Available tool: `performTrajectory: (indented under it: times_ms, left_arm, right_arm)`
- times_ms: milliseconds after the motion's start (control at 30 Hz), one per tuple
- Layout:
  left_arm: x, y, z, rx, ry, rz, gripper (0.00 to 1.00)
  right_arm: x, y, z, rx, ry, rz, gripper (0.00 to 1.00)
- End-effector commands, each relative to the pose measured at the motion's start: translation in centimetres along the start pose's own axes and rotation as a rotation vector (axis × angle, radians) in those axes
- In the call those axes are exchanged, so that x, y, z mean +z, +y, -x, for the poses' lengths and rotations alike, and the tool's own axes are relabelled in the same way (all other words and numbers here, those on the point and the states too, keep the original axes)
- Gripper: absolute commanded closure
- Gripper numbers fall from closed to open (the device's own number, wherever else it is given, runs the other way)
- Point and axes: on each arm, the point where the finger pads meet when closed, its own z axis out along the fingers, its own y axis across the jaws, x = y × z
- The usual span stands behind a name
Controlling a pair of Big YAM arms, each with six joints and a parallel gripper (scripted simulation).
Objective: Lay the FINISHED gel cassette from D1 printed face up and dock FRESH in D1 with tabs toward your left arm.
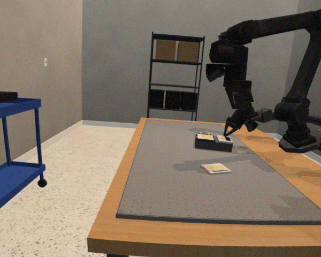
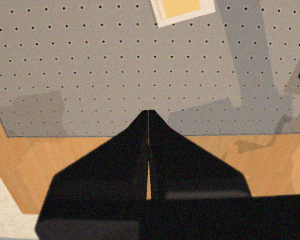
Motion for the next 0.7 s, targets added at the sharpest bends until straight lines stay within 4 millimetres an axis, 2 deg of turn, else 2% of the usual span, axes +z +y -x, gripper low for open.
performTrajectory:
  times_ms: [0,667]
  left_arm:
    - [-2.1,0.35,2.35,0.005,-0.058,0.02,1.0]
    - [-2.1,0.35,2.35,0.005,-0.058,0.02,1.0]
  right_arm:
    - [1.16,1.91,2.25,-0.032,-0.036,0.038,1.0]
    - [1.5,2.44,2.79,-0.032,-0.036,0.038,1.0]
